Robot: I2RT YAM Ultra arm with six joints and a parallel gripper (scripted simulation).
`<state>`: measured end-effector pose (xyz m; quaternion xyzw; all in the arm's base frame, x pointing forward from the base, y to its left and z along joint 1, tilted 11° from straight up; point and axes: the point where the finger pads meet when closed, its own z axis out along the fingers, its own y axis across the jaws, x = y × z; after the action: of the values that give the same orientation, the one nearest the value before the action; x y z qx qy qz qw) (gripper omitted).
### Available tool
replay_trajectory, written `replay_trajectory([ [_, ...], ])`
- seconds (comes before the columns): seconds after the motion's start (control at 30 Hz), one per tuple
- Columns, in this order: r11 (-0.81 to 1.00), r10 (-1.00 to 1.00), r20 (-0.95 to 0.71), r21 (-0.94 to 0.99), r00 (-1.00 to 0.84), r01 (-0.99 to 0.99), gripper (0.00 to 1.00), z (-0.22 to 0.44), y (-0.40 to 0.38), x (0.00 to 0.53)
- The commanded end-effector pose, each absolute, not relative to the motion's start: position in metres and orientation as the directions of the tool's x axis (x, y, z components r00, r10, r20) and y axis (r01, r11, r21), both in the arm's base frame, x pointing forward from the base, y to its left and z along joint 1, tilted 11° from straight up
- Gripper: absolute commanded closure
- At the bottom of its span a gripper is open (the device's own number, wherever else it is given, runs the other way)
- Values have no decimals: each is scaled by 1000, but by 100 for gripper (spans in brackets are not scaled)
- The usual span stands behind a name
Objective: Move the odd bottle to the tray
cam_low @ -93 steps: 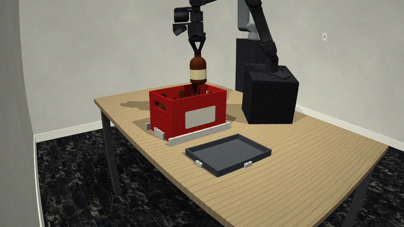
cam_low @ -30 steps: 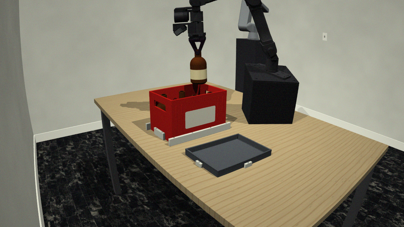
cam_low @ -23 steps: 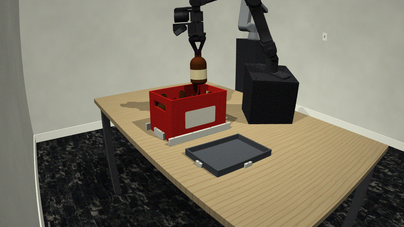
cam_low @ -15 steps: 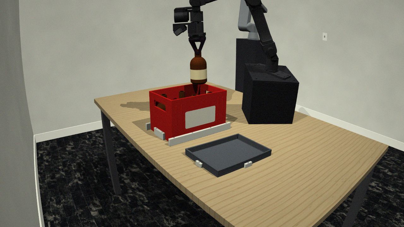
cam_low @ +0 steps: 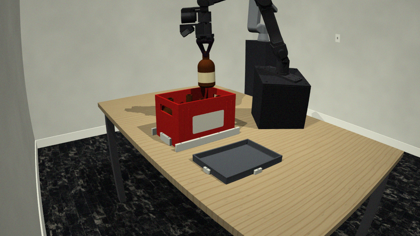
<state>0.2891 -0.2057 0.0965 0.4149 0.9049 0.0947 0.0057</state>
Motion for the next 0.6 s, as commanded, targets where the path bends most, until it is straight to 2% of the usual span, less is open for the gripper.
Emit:
replay_trajectory([
  [0.0, 640, 760, -16, 190, -649, 744, 100, 125, -211, 297],
  [0.57, 647, 756, -29, 194, -654, 738, 100, 128, -200, 306],
])
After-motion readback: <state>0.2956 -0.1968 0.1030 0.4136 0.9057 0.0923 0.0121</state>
